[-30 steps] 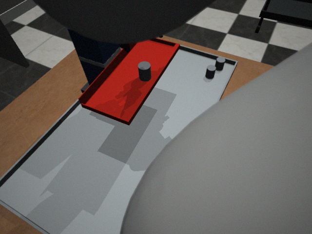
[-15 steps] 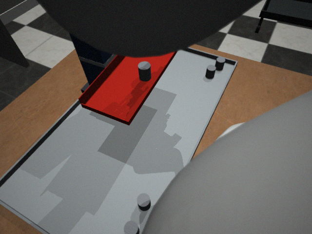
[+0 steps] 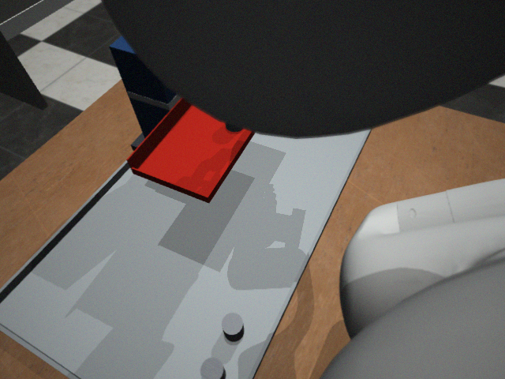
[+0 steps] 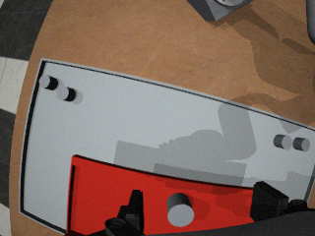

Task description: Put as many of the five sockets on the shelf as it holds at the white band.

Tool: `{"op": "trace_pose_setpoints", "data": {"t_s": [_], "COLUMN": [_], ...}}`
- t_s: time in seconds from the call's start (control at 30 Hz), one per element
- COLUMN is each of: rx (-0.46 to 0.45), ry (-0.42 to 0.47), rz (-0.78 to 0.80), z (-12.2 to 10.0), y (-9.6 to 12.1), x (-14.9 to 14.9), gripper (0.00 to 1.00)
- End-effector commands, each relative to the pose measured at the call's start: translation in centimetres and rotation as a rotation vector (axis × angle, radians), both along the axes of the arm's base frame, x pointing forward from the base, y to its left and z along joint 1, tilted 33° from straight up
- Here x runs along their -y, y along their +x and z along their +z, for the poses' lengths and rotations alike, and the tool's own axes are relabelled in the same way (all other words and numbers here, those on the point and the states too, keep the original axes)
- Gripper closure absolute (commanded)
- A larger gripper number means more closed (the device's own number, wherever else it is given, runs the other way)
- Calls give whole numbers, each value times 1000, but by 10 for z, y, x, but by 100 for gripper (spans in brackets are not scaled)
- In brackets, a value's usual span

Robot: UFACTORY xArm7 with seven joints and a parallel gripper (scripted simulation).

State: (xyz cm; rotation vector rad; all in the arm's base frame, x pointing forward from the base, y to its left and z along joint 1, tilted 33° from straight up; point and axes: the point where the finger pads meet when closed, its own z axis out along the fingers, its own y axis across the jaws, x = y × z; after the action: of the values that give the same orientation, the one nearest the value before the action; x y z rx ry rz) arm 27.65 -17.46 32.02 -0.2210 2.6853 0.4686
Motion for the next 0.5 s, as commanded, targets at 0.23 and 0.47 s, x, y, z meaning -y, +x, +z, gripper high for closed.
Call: {"op": "trace_pose_setpoints", "data": {"t_s": [0.23, 0.47], "rx": [146, 233], "ry": [-142, -228], "rz": [324, 531], "z": [-4, -8], "y": [-25, -40], "x": [0, -2], "gripper": [0, 0]}}
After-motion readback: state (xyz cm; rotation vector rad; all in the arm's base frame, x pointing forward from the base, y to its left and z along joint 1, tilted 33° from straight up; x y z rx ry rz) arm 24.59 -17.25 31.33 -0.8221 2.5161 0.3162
